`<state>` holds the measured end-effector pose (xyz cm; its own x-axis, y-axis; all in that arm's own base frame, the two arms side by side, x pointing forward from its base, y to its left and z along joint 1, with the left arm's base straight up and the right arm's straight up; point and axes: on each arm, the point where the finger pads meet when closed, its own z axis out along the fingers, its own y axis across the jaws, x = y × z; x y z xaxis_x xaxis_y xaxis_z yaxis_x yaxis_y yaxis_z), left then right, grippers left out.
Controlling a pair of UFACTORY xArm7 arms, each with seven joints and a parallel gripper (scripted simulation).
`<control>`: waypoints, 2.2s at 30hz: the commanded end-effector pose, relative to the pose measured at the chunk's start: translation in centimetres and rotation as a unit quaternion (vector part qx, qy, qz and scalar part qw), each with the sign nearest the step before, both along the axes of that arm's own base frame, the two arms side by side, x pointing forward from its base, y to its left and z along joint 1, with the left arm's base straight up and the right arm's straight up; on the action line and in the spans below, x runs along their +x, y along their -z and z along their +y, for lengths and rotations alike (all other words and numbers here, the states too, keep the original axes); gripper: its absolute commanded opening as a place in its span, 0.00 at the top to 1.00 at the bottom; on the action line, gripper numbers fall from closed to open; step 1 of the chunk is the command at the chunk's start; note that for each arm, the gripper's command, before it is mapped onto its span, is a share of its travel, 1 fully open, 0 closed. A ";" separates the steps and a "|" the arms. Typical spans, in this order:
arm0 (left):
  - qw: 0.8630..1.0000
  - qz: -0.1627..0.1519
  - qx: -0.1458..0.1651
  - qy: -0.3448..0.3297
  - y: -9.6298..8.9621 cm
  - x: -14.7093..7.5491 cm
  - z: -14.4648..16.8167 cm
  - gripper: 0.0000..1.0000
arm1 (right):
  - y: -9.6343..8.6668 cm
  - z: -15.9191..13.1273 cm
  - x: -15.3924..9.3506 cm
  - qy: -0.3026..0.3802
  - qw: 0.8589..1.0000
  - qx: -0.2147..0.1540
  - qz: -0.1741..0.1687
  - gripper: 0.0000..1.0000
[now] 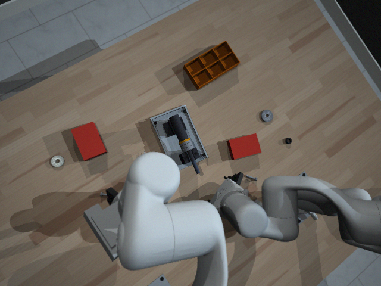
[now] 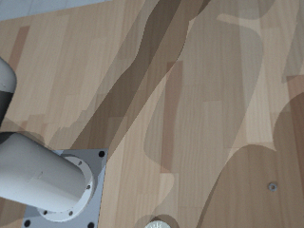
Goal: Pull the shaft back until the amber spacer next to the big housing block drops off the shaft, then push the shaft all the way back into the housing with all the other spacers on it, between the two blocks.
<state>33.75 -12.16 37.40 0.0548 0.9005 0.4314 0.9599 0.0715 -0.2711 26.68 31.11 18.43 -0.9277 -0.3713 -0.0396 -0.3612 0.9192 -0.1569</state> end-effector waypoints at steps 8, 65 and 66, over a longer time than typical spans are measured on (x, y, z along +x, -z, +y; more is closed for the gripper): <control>1.000 -0.002 -0.001 0.000 -0.1 0.0 0.0 0.00 | -0.2 0.1 0.1 0.000 1.000 0.002 -0.001 0.00; 0.906 0.058 -0.152 0.390 9.2 3.2 -12.3 0.00 | -1.2 -13.4 10.3 0.418 0.908 0.026 -0.025 0.00; 0.906 0.058 -0.152 0.390 9.2 3.2 -12.3 0.00 | -1.2 -13.8 10.4 0.427 0.903 0.027 -0.026 0.00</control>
